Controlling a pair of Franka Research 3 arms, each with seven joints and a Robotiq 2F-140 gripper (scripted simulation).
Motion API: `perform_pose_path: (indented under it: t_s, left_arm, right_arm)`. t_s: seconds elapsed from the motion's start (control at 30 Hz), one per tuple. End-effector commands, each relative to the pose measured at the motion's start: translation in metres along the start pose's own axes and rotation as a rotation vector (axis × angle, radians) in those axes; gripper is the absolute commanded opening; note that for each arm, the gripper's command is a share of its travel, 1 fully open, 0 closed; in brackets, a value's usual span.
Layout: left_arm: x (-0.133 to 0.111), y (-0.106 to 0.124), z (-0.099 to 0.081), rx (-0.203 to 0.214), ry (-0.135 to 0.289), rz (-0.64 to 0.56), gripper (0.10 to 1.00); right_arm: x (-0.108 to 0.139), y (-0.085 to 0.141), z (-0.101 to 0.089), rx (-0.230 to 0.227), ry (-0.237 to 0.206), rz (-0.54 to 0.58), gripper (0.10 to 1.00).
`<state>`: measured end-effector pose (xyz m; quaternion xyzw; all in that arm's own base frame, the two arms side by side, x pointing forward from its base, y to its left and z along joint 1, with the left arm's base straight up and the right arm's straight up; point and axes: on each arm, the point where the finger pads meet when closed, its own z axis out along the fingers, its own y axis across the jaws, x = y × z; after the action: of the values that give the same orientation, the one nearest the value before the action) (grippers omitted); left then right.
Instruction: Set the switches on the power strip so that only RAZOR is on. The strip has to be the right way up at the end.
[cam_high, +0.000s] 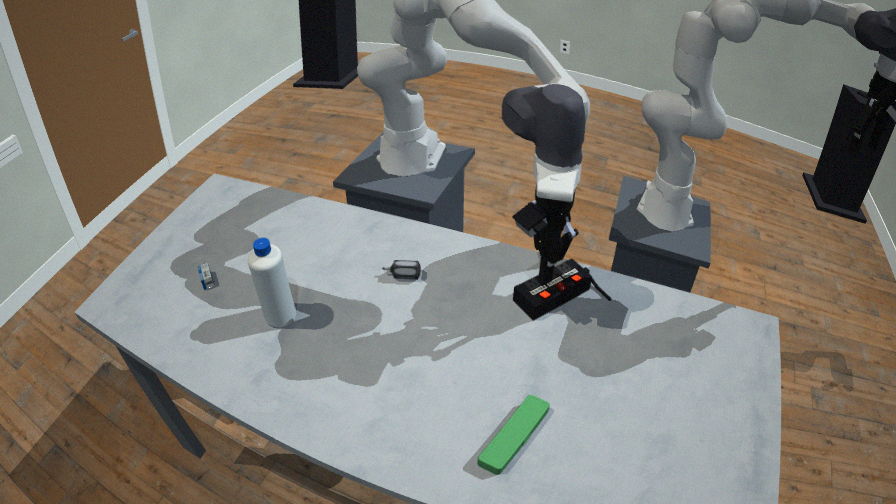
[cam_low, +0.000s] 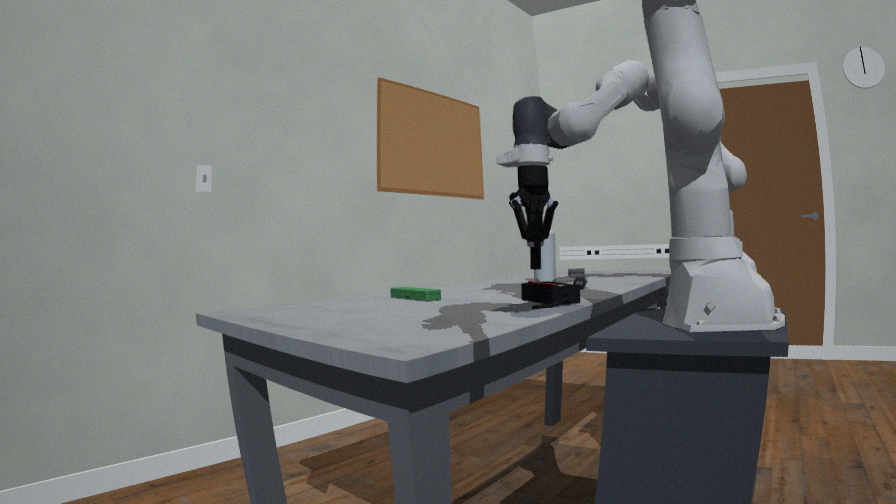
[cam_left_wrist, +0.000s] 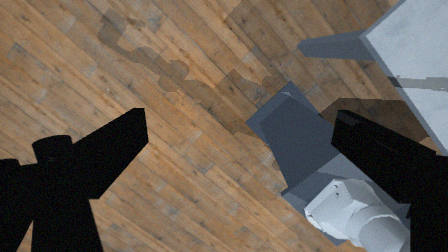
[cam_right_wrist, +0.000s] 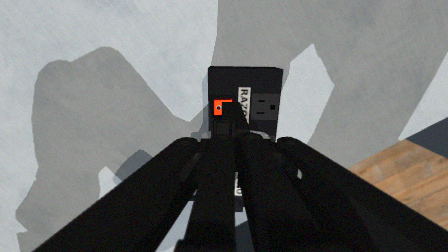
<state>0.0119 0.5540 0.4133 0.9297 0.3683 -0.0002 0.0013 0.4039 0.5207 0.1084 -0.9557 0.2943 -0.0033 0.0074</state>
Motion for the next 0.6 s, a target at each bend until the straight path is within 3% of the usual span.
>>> perform_pose_path:
  t_s: [0.0, 0.23, 0.57]
  left_arm:
    - [0.000, 0.000, 0.000, 0.000, 0.000, 0.000, 1.000]
    - [0.000, 0.000, 0.000, 0.000, 0.000, 0.000, 1.000]
    - [0.000, 0.000, 0.000, 0.000, 0.000, 0.000, 1.000]
  right_arm:
    - [-0.002, 0.005, -0.007, -0.016, -0.002, 0.005, 0.099]
    - [-0.002, 0.005, -0.025, -0.016, -0.002, 0.005, 0.099]
    - [-0.002, 0.005, -0.027, -0.016, -0.002, 0.005, 0.099]
